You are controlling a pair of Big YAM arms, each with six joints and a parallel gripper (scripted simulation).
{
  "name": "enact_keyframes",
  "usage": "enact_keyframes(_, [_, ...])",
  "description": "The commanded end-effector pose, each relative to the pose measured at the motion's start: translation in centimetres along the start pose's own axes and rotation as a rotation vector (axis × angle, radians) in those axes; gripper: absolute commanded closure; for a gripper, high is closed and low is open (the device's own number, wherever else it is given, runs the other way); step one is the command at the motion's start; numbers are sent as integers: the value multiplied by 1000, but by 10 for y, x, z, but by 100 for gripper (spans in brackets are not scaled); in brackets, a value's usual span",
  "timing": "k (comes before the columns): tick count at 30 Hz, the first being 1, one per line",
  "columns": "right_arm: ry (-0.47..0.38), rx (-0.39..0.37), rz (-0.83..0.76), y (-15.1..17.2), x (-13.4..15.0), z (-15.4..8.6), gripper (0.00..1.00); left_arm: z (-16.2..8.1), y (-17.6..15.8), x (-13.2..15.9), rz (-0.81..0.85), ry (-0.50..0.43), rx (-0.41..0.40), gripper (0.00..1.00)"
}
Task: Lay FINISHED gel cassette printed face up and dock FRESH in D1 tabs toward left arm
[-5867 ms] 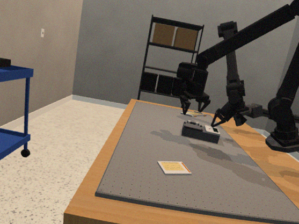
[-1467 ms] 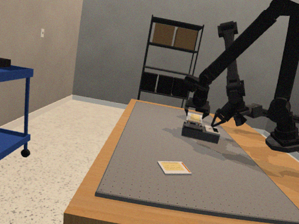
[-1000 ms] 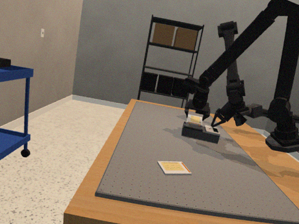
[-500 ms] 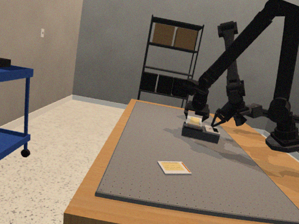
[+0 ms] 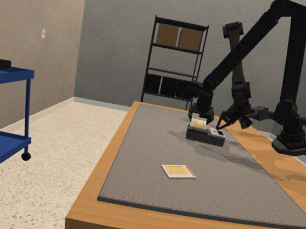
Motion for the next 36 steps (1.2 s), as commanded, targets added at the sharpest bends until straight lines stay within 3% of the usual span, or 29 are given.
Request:
enact_keyframes(1, [-83,-75,-78,36,-40,20,100,5,1,8,-5,5,3,100])
enact_keyframes(36, [-83,-75,-78,36,-40,20,100,6,-1,9,-6,8,9,100])
Point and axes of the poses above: on each arm, the point where the finger pads meet when closed, its own z axis out along the fingers, its own y axis across the jaws, x = y × z, the point moved 2 cm from there along -z, back along the fingers, and after that the axes turned 6 degrees about -z, right-handed, at the moved point
